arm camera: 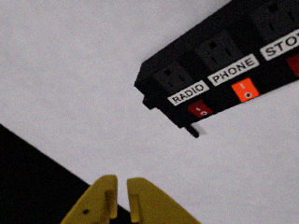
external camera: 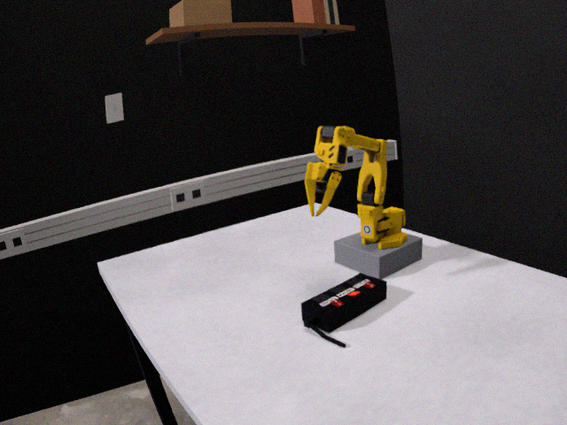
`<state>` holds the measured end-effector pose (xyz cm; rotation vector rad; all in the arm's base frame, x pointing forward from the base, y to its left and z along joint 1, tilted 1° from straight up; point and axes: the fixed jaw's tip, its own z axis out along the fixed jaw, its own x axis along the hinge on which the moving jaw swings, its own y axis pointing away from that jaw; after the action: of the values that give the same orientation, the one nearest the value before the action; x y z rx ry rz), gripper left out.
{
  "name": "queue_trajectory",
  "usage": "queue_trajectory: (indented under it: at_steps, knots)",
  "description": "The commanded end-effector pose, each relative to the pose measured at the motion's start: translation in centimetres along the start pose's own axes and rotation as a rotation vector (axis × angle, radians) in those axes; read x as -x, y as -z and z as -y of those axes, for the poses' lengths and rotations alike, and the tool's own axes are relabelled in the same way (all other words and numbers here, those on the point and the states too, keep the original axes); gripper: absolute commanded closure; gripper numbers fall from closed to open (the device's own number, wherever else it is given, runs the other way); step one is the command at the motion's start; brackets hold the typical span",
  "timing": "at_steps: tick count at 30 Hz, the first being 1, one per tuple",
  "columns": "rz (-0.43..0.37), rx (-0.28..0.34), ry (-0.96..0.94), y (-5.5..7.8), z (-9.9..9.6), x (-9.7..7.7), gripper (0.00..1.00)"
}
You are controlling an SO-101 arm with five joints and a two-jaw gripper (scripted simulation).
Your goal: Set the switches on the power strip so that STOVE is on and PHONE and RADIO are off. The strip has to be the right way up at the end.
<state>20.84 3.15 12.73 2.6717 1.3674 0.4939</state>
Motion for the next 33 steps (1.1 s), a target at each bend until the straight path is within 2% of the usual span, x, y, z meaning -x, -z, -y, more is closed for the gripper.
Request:
queue_trajectory:
  at_steps: [1,15,33]
  knots:
    - [0.016,-0.024,0.07,-0.1,0.7,0.2,1.0]
    - [0.055,-0.093,0.337,-0.1,2.1,0.7,1.0]
    - [0.069,-0.129,0.464,-0.1,2.8,1.0,1.0]
